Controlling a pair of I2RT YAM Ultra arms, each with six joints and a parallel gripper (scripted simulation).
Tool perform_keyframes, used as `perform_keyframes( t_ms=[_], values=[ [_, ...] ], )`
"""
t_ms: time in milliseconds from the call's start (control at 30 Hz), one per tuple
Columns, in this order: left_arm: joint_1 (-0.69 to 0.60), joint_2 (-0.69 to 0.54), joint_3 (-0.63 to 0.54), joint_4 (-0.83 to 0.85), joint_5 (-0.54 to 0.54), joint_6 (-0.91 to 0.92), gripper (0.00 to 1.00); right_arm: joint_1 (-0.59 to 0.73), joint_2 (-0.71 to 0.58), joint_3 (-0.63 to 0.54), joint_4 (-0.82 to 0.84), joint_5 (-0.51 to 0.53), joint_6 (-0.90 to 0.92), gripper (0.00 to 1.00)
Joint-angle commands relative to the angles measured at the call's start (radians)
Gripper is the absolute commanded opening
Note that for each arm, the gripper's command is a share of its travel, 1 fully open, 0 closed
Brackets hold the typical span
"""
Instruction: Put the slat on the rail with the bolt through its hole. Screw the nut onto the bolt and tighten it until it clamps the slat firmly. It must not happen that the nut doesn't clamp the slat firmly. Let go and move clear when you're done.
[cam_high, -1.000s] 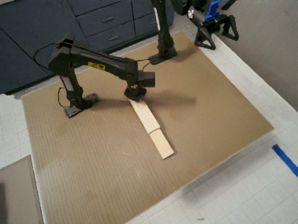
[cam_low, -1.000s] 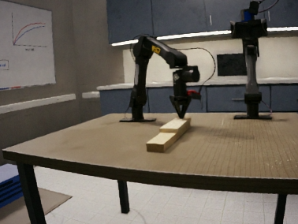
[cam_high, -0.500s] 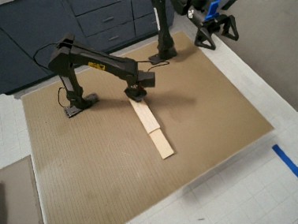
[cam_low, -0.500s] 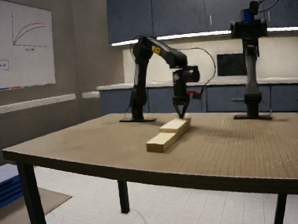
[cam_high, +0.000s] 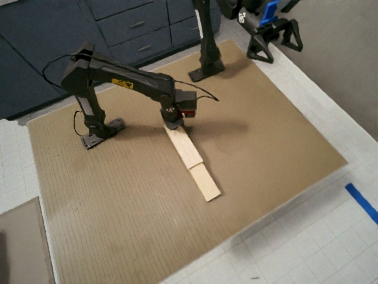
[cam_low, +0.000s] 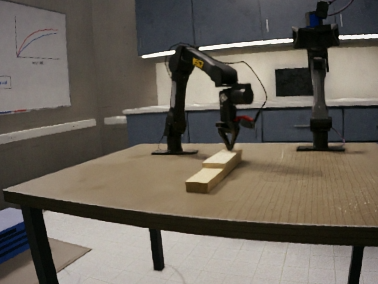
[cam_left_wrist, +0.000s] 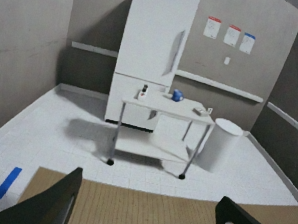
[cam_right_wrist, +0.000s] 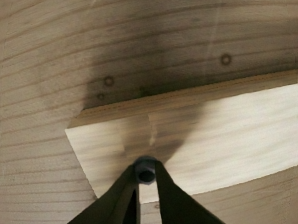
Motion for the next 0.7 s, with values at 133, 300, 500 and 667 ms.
perform_keyframes(
  t_ms=[133,300,500,667],
  values=[
    [0.0,-0.002,0.005,0.005,0.0,0.0,1.0,-0.004,0.004,0.019,-0.012,-0.012,0.362,0.12],
    [0.0,-0.002,0.005,0.005,0.0,0.0,1.0,-0.005,0.006,0.02,-0.014,-0.01,0.49,0.12],
    [0.0,-0.002,0.005,0.005,0.0,0.0,1.0,-0.007,0.006,0.021,-0.014,-0.013,0.723,0.12],
    [0.0,-0.002,0.005,0.005,0.0,0.0,1.0,-0.008,0.007,0.021,-0.015,-0.014,0.92,0.12]
  ],
)
